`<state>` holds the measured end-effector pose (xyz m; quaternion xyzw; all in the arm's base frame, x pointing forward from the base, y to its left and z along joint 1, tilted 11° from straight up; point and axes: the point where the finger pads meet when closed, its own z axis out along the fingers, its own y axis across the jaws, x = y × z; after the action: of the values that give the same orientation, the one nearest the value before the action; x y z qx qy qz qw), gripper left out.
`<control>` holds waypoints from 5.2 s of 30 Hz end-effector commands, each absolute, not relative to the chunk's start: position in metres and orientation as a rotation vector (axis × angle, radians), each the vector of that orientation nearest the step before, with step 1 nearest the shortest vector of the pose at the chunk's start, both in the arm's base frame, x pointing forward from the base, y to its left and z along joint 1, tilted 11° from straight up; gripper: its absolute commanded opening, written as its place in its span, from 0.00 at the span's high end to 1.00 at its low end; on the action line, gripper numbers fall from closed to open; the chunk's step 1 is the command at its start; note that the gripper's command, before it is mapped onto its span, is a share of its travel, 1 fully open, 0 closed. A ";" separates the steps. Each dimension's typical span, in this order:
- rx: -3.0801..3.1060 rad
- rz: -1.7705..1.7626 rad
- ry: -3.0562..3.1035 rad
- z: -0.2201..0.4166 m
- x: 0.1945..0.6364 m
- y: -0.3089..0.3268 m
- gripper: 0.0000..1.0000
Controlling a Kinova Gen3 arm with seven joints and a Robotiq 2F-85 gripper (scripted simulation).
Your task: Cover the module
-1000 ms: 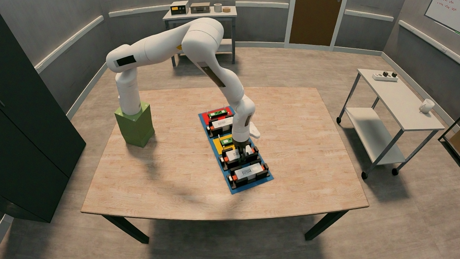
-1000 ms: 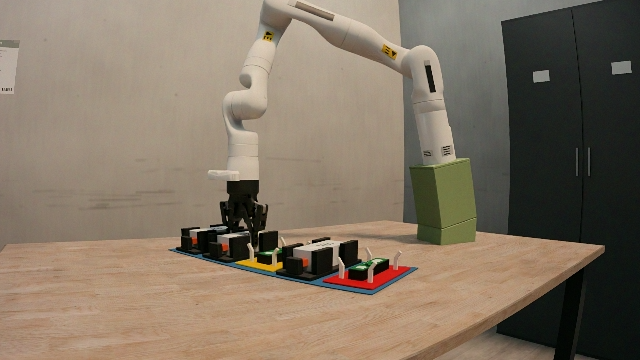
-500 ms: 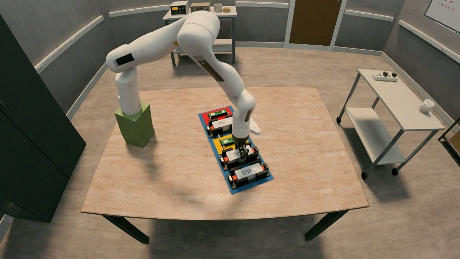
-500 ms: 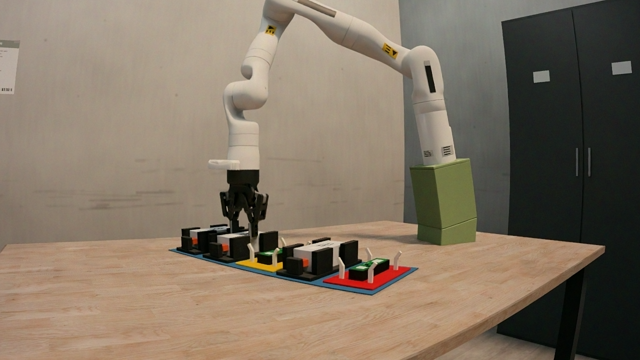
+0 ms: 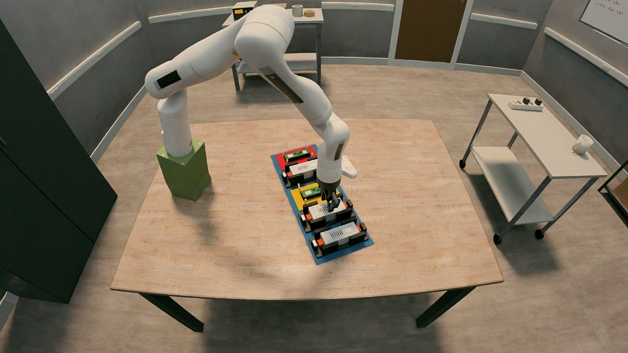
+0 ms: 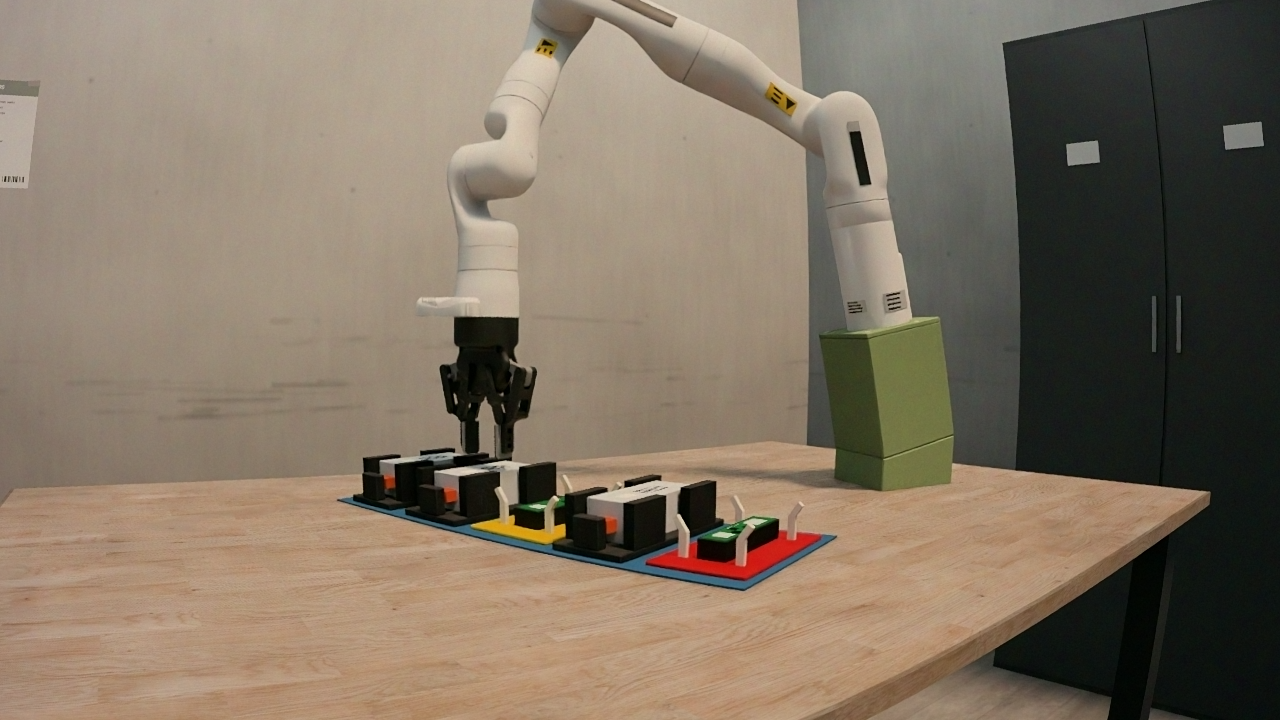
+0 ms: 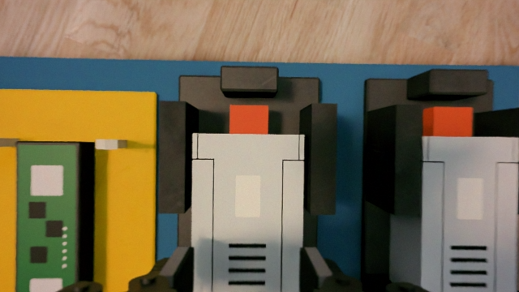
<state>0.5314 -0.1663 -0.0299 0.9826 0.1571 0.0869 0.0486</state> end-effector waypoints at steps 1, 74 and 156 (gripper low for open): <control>2.994 0.267 0.479 -0.018 0.530 -0.166 1.00; 2.994 0.267 0.479 -0.018 0.530 -0.166 0.00; 2.994 0.267 0.479 -0.057 0.537 -0.168 0.00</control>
<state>0.5365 -0.1682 -0.0574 0.9826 0.1570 0.0867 0.0483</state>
